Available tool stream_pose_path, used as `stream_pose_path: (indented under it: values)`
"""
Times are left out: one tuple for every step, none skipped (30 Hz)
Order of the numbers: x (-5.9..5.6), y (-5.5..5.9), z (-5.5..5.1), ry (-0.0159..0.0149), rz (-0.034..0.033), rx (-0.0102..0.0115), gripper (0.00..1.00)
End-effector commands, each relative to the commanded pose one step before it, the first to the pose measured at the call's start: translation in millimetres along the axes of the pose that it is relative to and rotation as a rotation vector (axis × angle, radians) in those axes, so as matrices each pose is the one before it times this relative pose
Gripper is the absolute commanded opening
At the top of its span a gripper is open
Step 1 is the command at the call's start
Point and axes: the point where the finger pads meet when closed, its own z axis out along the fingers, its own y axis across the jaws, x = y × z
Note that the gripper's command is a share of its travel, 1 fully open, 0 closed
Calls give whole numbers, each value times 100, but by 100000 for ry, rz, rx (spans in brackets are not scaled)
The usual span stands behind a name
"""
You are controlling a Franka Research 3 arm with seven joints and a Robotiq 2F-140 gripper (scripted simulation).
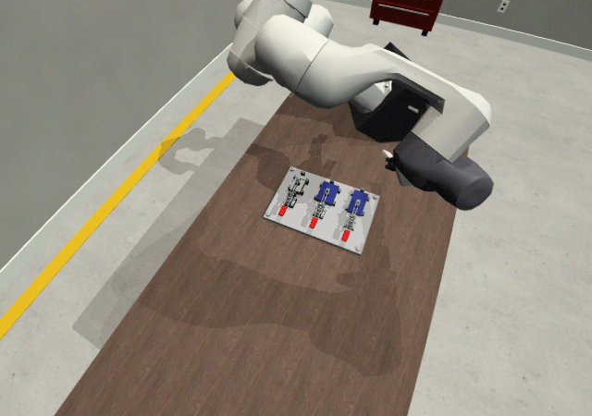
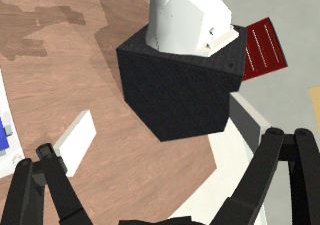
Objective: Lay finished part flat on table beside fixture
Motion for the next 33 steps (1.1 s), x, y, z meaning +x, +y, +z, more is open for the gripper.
stream_pose_path:
  values:
    - [1125, -1170, -396, -2975, -15614, 4392, 100]
    - [0, 0, 0, 0, 0, 0, 100]
    - [0, 0, 0, 0, 0, 0, 100]
    - [0, 0, 0, 0, 0, 0, 100]
    - [1415, -559, -418, -1476, -5965, 3512, 100]
    - [0, 0, 0, 0, 0, 0, 100]
    - [0, 0, 0, 0, 0, 0, 100]
    - [0, 0, 0, 0, 0, 0, 100]
    - [0, 0, 0, 0, 0, 0, 100]
    - [1519, -512, -392, -1320, -6312, 3833, 100]
    - [0, 0, 0, 0, 0, 0, 100]
    - [0, 0, 0, 0, 0, 0, 100]
    - [0, 0, 0, 0, 0, 0, 100]
    - [0, 0, 0, 0, 0, 0, 100]
    - [0, 0, 0, 0, 0, 0, 100]
    - [1609, -445, -356, -1104, -6613, 4127, 100]
    - [0, 0, 0, 0, 0, 0, 100]
    - [0, 0, 0, 0, 0, 0, 100]
    - [0, 0, 0, 0, 0, 0, 100]
    - [0, 0, 0, 0, 0, 0, 100]
    - [0, 0, 0, 0, 0, 0, 100]
    - [0, 0, 0, 0, 0, 0, 100]
    - [0, 0, 0, 0, 0, 0, 100]
    - [0, 0, 0, 0, 0, 0, 100]
    - [0, 0, 0, 0, 0, 0, 100]
    - [0, 0, 0, 0, 0, 0, 100]
    - [0, 0, 0, 0, 0, 0, 100]
    - [0, 0, 0, 0, 0, 0, 100]
    - [0, 0, 0, 0, 0, 0, 100]
    - [0, 0, 0, 0, 0, 0, 100]
    - [0, 0, 0, 0, 0, 0, 100]
    - [0, 0, 0, 0, 0, 0, 100]
    - [0, 0, 0, 0, 0, 0, 100]
